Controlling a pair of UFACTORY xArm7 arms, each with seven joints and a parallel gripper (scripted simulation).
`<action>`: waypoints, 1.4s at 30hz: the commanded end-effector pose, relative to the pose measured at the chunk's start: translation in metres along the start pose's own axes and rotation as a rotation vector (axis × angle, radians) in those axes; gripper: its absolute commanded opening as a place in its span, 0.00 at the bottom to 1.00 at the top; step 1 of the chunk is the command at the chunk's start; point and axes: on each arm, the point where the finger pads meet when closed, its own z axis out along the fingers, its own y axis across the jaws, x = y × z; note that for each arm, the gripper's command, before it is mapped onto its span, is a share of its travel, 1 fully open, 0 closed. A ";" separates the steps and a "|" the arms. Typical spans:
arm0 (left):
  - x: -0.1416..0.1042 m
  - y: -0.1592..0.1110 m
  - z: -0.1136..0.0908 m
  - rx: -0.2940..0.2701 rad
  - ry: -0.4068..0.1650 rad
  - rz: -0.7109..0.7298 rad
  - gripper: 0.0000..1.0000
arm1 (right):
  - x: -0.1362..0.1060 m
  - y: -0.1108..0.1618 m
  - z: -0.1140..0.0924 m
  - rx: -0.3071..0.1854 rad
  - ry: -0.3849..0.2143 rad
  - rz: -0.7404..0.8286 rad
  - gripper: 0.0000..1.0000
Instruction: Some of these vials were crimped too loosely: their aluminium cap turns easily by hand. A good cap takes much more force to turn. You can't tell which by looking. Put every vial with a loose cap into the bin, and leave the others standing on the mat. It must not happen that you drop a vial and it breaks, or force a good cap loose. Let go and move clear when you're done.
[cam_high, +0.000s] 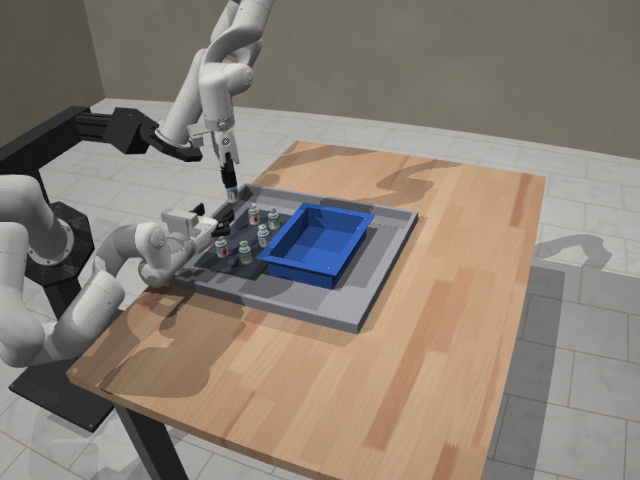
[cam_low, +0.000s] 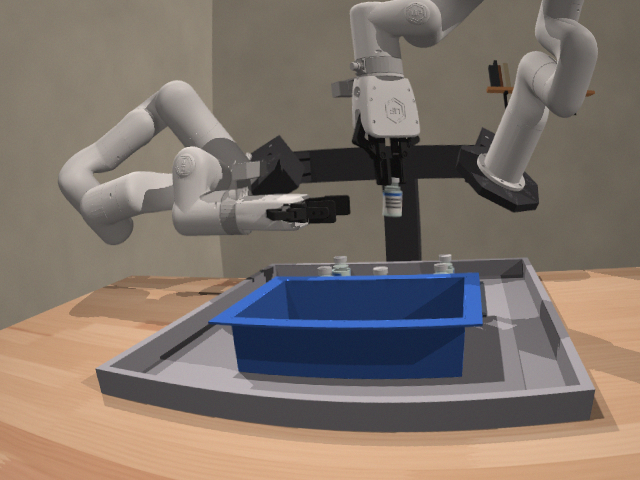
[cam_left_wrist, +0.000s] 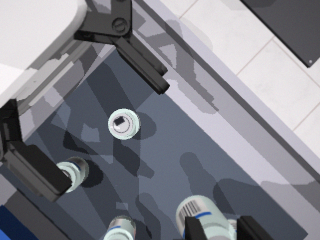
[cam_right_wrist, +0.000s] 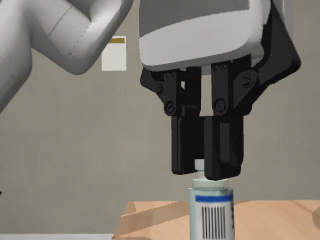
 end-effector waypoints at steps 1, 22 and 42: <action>0.001 -0.002 -0.002 0.005 0.001 0.000 0.23 | 0.003 -0.001 0.000 0.003 0.006 -0.002 1.00; 0.001 -0.002 -0.001 0.005 0.001 0.000 0.23 | 0.004 -0.001 -0.030 0.003 0.006 -0.002 1.00; 0.001 -0.002 0.025 0.005 0.001 0.000 0.23 | 0.004 0.000 -0.035 0.004 0.007 -0.002 1.00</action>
